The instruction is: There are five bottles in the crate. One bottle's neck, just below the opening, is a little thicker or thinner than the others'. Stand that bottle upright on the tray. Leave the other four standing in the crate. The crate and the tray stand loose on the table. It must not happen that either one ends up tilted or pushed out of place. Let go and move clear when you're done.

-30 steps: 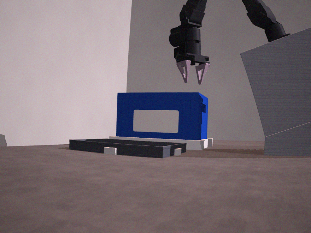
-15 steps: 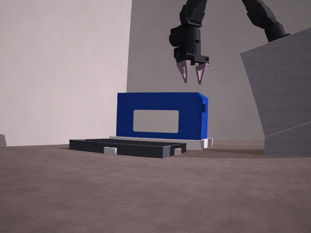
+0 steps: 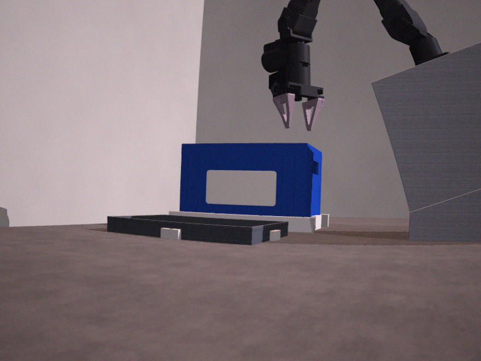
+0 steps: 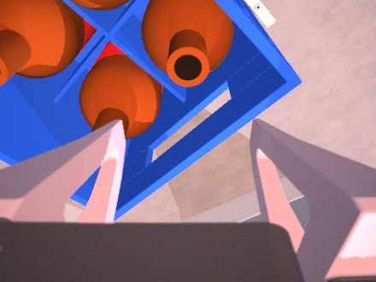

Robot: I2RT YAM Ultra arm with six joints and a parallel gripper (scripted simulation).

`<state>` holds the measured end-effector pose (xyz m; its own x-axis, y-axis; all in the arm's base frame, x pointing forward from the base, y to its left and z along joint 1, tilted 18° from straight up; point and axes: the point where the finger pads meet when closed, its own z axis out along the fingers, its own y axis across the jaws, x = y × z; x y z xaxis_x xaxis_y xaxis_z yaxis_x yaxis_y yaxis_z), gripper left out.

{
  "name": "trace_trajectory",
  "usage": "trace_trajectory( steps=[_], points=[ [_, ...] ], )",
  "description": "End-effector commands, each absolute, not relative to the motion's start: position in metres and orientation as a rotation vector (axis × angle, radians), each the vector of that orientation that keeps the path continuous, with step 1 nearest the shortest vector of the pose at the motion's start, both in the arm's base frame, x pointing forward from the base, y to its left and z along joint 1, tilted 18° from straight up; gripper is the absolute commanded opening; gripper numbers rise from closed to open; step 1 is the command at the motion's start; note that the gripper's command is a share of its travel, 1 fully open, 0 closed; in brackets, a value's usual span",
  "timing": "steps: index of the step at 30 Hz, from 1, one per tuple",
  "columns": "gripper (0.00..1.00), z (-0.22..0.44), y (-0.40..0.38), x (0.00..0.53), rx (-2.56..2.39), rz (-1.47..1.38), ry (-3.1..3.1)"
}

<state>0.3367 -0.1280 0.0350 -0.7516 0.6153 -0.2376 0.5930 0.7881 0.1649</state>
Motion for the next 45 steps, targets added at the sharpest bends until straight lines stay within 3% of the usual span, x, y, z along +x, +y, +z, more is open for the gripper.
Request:
trace_trajectory(
  steps=[1,45],
  points=[
    [0.61,0.042,-0.134,0.343,0.935,0.109,2.656],
    [0.61,-0.004,-0.132,0.355,0.926,0.107,2.679]
  ],
)
